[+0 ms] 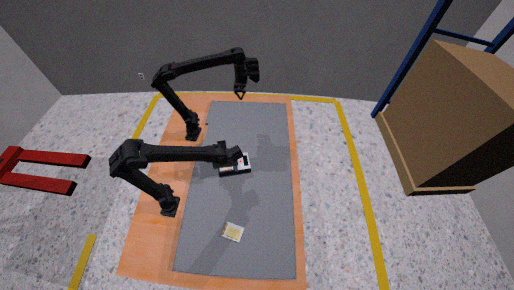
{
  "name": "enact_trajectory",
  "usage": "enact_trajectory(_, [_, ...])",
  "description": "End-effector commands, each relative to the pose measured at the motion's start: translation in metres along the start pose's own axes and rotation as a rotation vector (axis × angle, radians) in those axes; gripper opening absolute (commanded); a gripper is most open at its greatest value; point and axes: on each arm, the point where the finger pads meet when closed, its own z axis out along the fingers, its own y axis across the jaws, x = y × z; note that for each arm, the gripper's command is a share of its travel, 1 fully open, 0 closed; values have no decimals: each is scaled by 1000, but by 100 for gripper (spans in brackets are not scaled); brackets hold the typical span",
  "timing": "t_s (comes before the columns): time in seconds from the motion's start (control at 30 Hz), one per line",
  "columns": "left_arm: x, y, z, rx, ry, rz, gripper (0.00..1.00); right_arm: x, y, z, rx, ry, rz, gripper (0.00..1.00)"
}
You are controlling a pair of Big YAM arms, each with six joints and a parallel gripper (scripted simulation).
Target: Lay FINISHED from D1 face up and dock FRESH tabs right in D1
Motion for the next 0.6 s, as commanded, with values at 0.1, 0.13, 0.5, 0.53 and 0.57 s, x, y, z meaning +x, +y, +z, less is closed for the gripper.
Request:
enact_trajectory(0.1, [-10, 0, -22, -5, -43, 14, 100, -2, -2, -2, 7, -2, -4, 98])
enact_trajectory(0.13, [-10, 0, -22, -5, -43, 14, 100, -2, -2, -2, 7, -2, -4, 98])
enact_trajectory(0.5, [-10, 0, -22, -5, -43, 14, 100, -2, -2, -6, 7, -2, -4, 98])
enact_trajectory(0.53, [-10, 0, -22, -5, -43, 14, 100, -2, -2, -6, 7, -2, -4, 98])
enact_trajectory(0.57, [-10, 0, -22, -5, -43, 14, 100, -2, -2, -6, 7, -2, -4, 98])
